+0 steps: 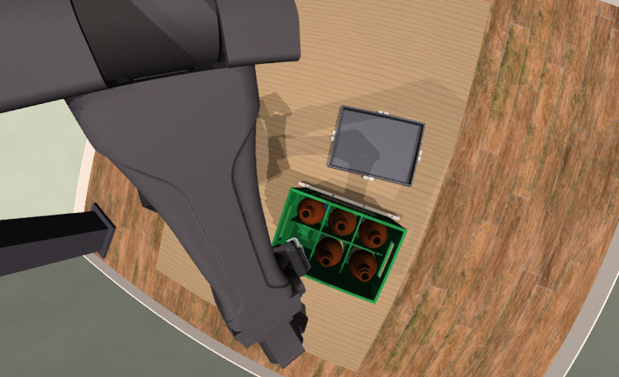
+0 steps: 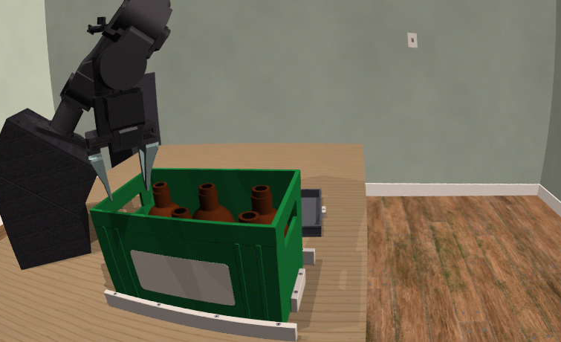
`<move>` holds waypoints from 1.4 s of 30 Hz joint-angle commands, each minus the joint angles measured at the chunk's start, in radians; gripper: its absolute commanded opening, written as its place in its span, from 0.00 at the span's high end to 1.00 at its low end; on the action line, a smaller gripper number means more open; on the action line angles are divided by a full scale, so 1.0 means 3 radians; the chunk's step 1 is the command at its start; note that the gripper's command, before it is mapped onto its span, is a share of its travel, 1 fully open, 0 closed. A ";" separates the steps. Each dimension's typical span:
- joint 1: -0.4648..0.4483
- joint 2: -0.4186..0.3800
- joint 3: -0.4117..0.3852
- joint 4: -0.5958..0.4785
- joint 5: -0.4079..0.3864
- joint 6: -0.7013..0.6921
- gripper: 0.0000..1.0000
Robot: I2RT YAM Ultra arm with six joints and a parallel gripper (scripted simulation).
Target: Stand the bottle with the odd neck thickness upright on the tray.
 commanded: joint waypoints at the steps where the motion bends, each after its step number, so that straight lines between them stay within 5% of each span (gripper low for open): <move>1: -0.0034 0.0060 0.0100 -0.0008 0.0014 0.0000 0.39; 42: -0.0043 0.0000 0.0111 -0.0020 0.0014 -0.0008 0.39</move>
